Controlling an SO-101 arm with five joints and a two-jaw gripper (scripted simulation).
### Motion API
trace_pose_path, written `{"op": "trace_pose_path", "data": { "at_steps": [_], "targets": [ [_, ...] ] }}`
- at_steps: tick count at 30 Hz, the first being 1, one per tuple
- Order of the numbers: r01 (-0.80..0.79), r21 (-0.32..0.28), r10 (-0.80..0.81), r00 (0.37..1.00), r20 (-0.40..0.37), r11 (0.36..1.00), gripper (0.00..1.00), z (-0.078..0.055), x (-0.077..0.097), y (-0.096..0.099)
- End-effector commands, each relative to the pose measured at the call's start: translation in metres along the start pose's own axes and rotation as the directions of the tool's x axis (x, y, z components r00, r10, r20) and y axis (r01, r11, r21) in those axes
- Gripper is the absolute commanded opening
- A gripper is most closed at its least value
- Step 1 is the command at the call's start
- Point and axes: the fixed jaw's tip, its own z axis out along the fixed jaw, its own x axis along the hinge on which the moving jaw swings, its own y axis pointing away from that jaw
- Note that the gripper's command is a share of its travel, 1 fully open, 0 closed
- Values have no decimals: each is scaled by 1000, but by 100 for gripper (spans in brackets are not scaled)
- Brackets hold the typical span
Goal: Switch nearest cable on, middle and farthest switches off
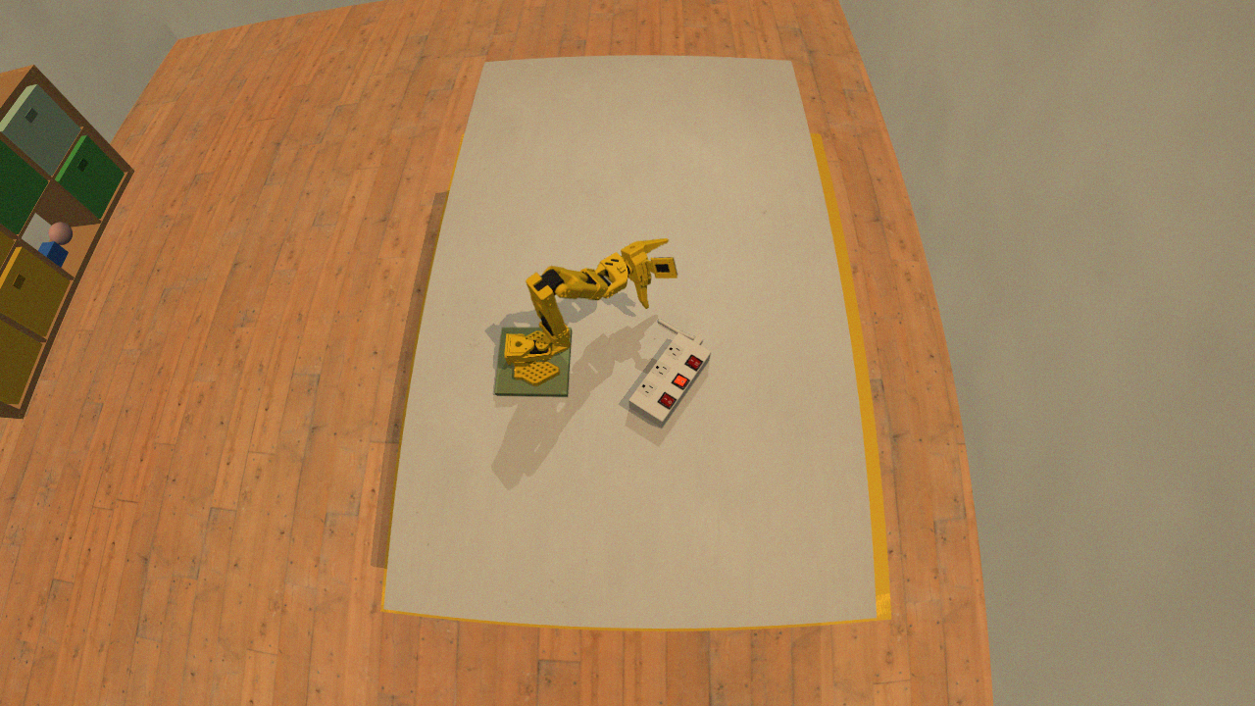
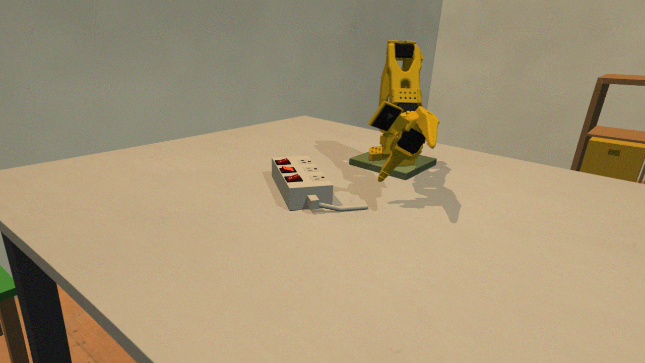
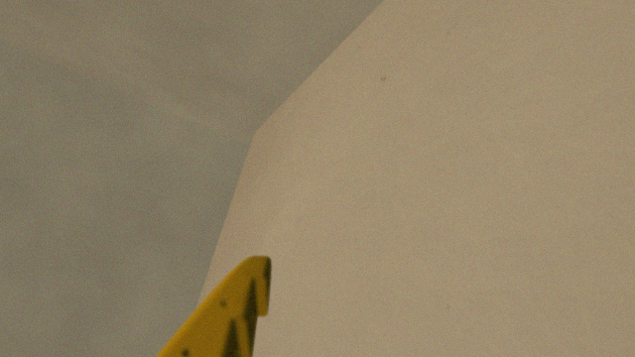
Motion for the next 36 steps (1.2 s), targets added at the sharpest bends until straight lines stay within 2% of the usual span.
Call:
{"op": "trace_pose_path", "data": {
  "at_steps": [1, 25, 26, 36],
  "targets": [
    [-1, -4, 1, 1000, 2, 1000, 100, 0, -1, 1],
    [-1, -4, 1, 1000, 2, 1000, 100, 0, -1, 1],
    [-1, -4, 1, 1000, 2, 1000, 0, 0, -1, 1],
    [9, -1, -9, 1000, 3, 1000, 0, 0, -1, 1]
  ]
}}
